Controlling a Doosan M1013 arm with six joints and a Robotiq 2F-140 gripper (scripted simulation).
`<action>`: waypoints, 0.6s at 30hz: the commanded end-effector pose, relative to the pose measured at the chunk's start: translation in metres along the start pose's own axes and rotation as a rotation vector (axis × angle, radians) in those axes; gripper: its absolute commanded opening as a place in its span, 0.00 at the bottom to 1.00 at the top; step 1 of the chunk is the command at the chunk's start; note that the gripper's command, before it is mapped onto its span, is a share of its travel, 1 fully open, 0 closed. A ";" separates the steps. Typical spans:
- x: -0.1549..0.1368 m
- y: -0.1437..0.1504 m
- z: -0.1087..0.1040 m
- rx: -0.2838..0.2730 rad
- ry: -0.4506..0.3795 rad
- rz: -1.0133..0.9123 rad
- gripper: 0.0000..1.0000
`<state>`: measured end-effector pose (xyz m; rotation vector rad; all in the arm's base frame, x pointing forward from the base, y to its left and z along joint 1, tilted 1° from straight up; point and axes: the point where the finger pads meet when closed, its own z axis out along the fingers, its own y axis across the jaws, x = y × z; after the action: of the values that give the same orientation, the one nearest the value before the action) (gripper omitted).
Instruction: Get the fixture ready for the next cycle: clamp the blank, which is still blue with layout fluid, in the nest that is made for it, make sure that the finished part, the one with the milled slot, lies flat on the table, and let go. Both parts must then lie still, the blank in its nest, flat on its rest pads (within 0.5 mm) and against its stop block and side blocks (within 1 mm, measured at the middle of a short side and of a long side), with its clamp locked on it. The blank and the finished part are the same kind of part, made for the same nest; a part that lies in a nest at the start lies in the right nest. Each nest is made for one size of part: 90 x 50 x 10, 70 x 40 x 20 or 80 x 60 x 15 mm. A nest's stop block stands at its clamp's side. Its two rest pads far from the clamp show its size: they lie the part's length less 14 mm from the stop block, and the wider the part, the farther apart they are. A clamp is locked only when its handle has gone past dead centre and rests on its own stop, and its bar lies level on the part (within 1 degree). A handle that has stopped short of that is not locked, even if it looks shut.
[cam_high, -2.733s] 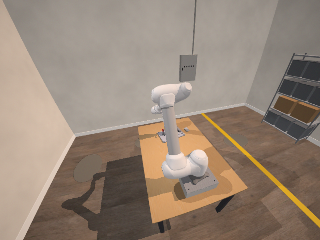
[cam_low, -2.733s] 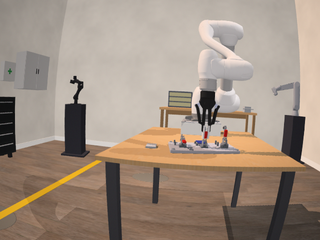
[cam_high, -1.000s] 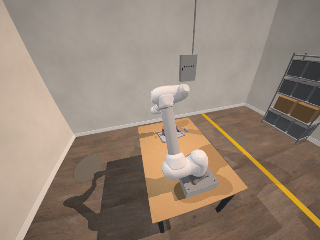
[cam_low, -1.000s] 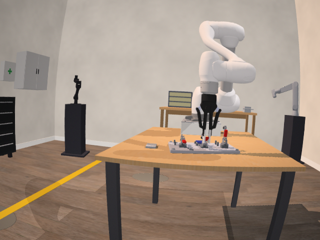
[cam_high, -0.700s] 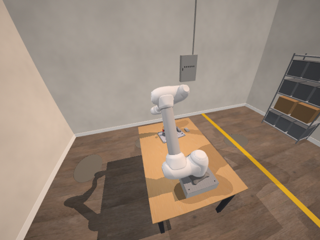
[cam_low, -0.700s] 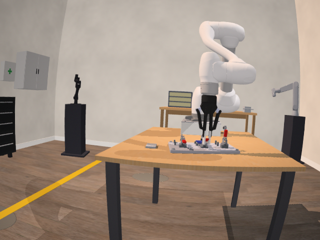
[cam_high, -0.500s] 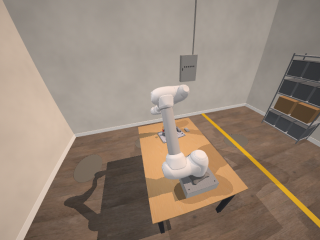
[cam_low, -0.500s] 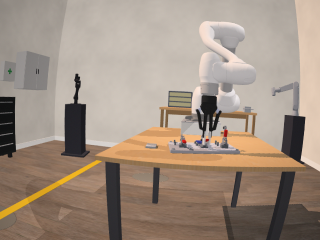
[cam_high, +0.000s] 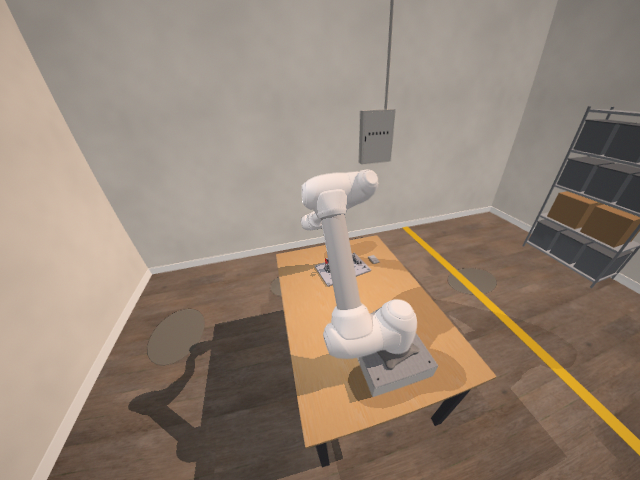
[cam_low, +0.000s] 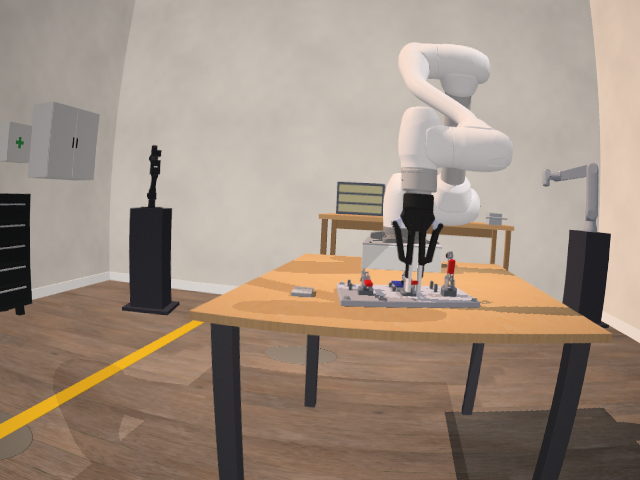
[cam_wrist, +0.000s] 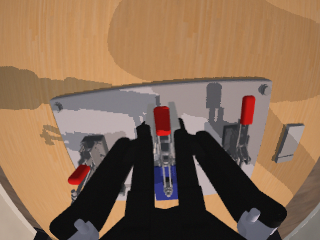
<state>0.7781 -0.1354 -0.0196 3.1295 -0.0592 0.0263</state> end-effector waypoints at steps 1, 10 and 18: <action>0.000 0.000 0.001 0.000 -0.001 0.000 0.00; 0.000 0.000 0.002 0.000 -0.001 0.000 0.00; 0.000 0.000 0.002 0.000 -0.001 0.000 0.00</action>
<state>0.7789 -0.1354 -0.0215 3.1295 -0.0592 0.0262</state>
